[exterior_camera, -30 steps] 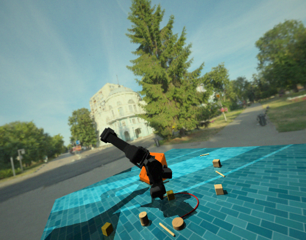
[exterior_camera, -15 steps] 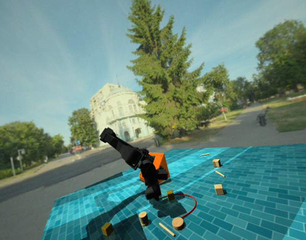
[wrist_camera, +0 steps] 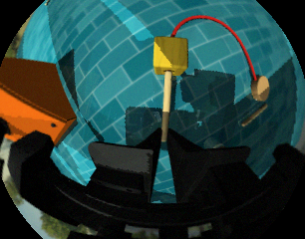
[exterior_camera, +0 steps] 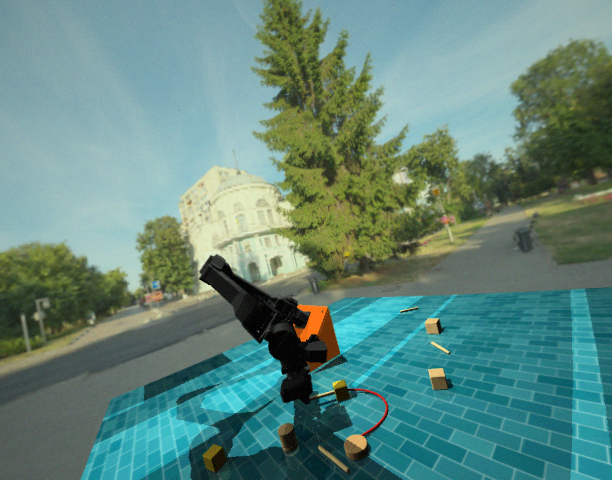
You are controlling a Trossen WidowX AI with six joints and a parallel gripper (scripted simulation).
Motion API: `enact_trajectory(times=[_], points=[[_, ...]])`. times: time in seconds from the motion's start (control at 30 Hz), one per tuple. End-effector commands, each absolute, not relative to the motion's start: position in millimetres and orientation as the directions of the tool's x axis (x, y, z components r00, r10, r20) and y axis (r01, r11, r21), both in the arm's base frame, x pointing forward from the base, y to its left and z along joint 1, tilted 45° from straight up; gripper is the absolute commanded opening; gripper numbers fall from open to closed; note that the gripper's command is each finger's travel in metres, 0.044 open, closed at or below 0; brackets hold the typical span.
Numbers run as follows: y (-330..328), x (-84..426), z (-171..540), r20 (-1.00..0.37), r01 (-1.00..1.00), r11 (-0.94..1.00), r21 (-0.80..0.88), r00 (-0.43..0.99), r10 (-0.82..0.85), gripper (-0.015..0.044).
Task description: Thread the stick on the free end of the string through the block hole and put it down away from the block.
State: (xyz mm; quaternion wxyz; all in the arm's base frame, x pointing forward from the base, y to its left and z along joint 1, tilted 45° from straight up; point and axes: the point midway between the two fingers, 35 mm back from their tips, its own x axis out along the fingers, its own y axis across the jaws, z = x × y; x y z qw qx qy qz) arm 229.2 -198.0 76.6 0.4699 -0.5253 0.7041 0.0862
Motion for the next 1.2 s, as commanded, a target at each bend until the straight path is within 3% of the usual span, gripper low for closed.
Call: enact_trajectory(times=[0.0, 1.17], points=[[-200.8, 226.7, 81.6, -0.754, -0.82, 0.433, -0.374, -0.003, -0.657, 0.0], [-229.2, 201.8, 103.1, -0.753, -0.82, 0.43, -0.377, 0.001, -0.658, 0.0]])
